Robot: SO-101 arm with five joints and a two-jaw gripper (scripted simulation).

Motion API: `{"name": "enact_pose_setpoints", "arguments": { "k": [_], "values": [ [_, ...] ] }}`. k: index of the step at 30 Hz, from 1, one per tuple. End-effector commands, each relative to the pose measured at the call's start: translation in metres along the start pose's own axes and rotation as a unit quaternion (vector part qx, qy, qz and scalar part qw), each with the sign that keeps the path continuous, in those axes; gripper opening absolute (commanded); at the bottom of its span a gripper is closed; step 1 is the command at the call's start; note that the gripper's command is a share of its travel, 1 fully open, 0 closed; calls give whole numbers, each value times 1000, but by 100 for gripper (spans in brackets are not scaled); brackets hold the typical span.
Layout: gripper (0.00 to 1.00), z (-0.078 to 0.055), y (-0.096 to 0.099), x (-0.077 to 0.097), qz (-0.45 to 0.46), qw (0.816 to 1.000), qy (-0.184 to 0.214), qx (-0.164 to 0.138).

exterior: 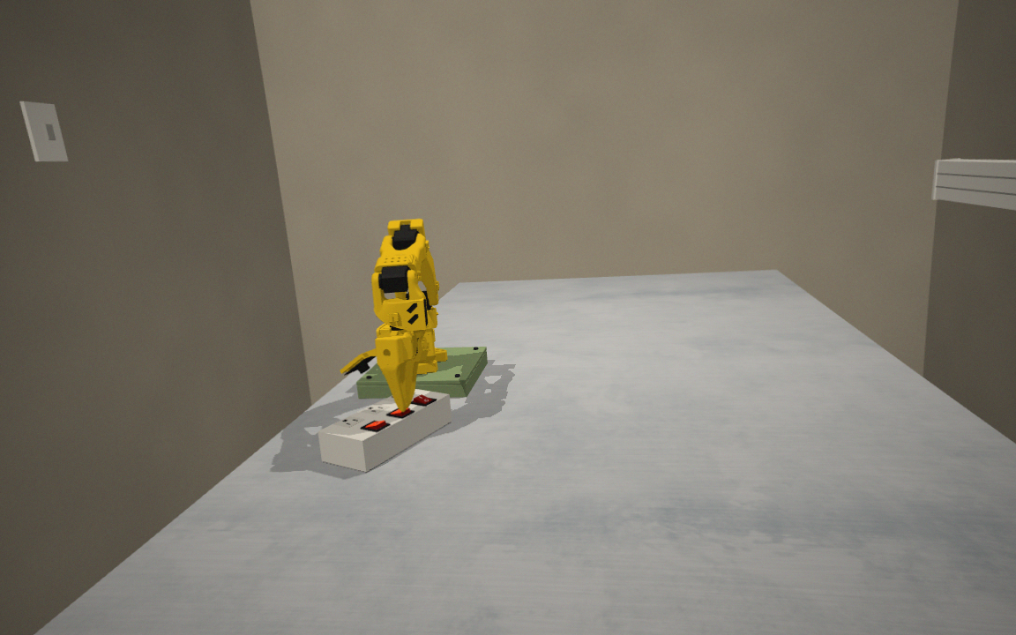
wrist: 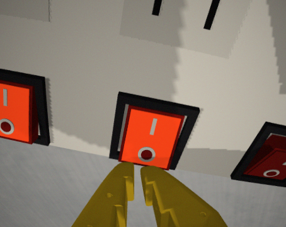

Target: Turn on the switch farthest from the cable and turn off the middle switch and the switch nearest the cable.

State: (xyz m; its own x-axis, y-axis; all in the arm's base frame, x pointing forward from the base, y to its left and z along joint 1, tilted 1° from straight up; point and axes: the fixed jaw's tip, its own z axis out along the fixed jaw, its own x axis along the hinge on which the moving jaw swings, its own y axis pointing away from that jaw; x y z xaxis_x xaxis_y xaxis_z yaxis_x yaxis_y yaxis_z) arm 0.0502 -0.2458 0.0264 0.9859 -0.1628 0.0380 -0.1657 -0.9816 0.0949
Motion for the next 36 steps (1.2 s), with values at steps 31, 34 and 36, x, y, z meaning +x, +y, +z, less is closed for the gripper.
{"name": "enact_pose_setpoints", "arguments": {
  "k": [31,34,36],
  "values": [
    [0,24,-20,-8,-4,999,-16,41],
    [0,25,-21,-9,-4,999,-16,41],
    [0,26,-22,-9,-4,999,-16,41]
  ]
}}
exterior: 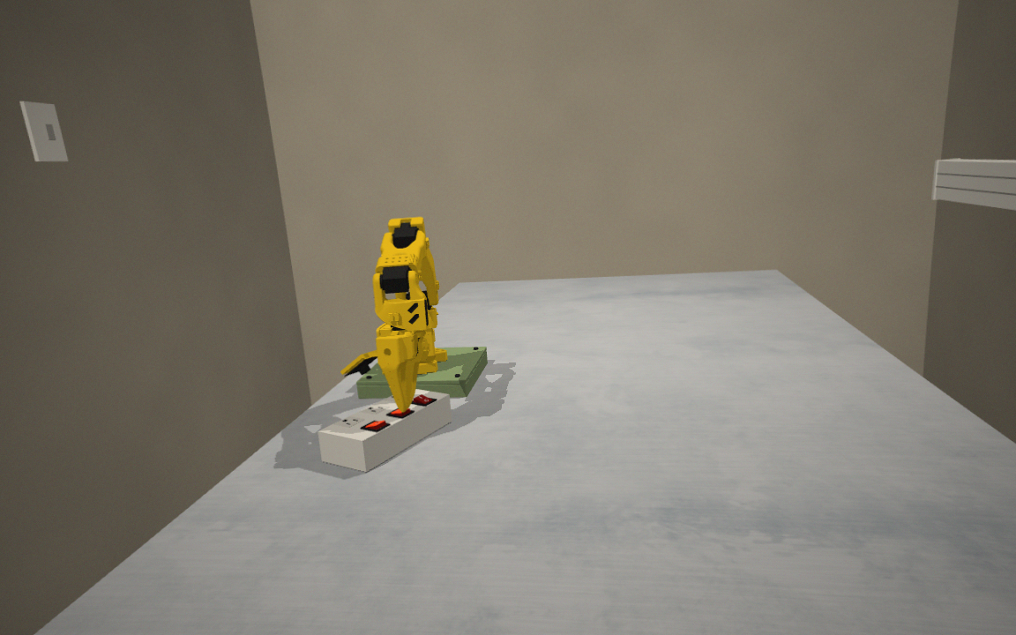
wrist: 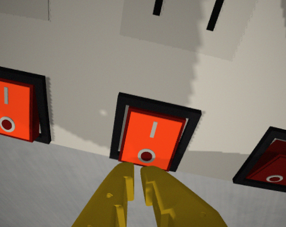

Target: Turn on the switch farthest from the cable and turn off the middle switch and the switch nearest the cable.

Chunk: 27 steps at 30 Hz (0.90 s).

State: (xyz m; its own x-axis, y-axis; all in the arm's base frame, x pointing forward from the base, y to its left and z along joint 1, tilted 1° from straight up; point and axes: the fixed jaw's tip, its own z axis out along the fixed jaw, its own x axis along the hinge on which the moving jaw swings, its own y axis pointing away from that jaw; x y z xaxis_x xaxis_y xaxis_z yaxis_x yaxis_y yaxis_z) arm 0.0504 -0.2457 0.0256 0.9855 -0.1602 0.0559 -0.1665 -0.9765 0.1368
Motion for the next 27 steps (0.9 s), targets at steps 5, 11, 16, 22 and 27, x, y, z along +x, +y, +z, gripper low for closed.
{"name": "enact_pose_setpoints", "arguments": {
  "k": [5,11,16,22,27],
  "values": [
    [0,24,-23,-10,-4,998,-25,62],
    [0,25,-24,-10,-3,998,-25,62],
    [0,27,-26,-11,-3,998,-25,62],
    [0,27,-26,-12,-2,998,-25,62],
    [0,26,-25,-11,-3,998,-25,62]
  ]
}}
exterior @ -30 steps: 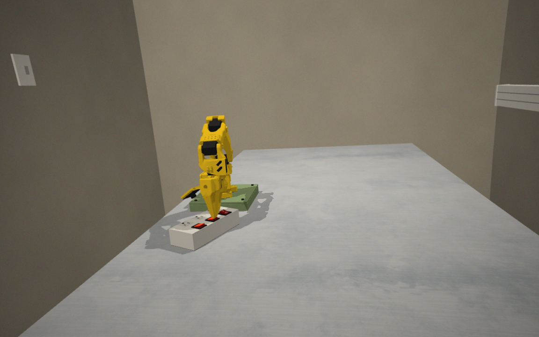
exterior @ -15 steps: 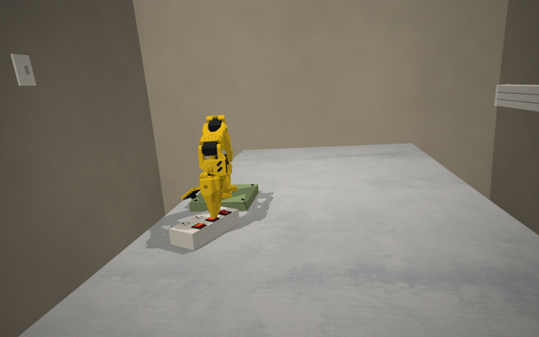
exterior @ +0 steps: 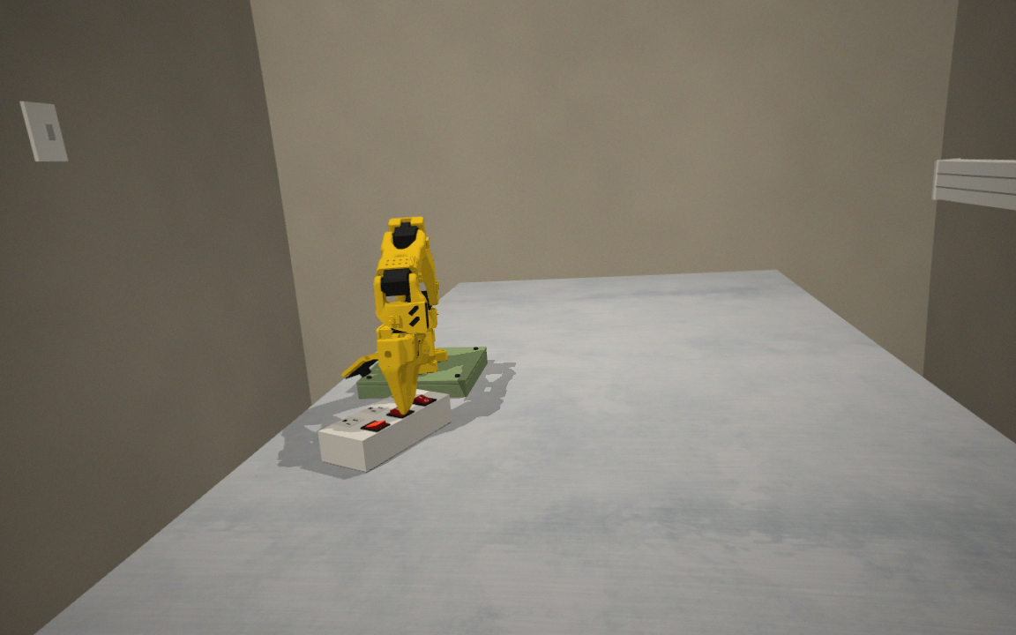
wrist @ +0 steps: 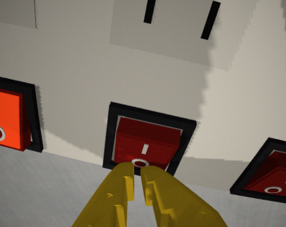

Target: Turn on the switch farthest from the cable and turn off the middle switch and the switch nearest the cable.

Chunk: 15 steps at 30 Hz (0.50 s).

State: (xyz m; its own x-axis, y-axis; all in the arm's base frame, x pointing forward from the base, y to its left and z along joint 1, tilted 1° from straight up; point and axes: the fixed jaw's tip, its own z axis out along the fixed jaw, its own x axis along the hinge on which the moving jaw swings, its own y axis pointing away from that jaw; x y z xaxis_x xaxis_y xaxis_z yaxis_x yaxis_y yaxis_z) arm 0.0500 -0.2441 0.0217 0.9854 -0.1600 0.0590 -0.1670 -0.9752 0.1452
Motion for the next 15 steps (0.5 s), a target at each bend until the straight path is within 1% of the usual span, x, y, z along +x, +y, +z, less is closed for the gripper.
{"name": "enact_pose_setpoints", "arguments": {
  "k": [1,5,10,12,15],
  "values": [
    [0,22,-22,-10,-3,997,-27,66],
    [0,16,-17,-8,-4,997,-27,66],
    [0,5,-9,-4,-5,997,-27,66],
    [0,5,-9,-4,-5,997,-27,66],
    [0,-2,-5,-1,-6,997,-27,67]
  ]
}}
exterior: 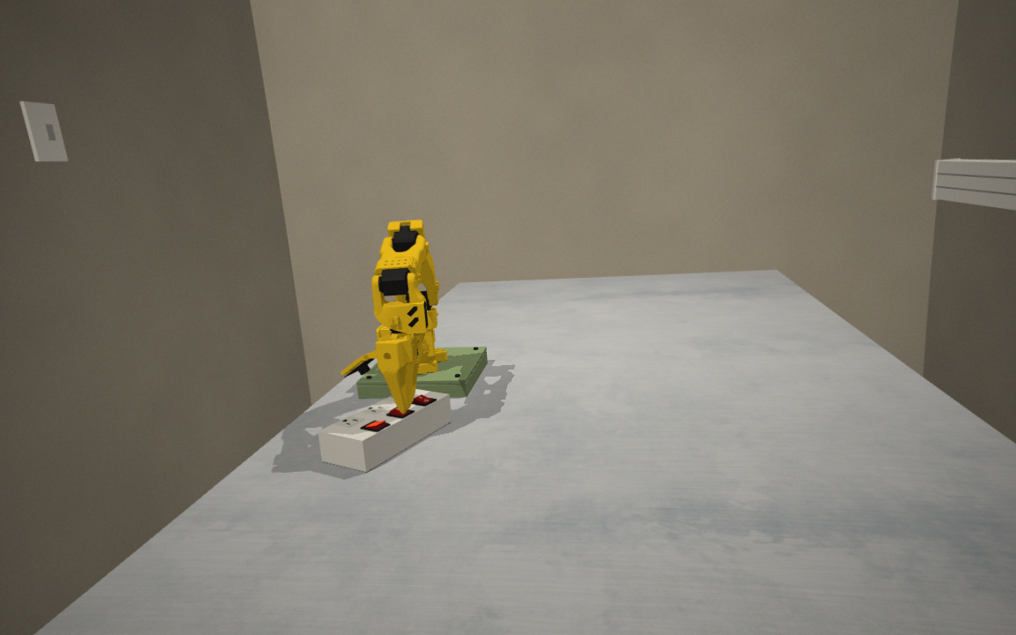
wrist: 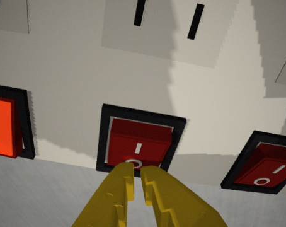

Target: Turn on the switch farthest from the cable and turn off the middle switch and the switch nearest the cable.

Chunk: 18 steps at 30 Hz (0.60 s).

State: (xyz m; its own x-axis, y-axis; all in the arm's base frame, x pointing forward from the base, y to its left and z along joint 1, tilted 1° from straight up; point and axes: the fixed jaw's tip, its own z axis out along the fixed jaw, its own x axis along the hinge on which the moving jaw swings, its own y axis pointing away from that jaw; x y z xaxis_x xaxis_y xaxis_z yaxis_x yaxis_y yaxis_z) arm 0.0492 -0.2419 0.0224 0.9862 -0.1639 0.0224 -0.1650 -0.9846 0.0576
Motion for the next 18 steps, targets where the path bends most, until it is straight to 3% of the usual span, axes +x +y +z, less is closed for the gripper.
{"name": "enact_pose_setpoints", "arguments": {
  "k": [1,8,18],
  "values": [
    [0,-3,-2,0,-6,1000,-8,22],
    [0,-13,2,2,-7,1000,-8,22],
    [0,-14,2,3,-7,1000,-8,22]
  ]
}}
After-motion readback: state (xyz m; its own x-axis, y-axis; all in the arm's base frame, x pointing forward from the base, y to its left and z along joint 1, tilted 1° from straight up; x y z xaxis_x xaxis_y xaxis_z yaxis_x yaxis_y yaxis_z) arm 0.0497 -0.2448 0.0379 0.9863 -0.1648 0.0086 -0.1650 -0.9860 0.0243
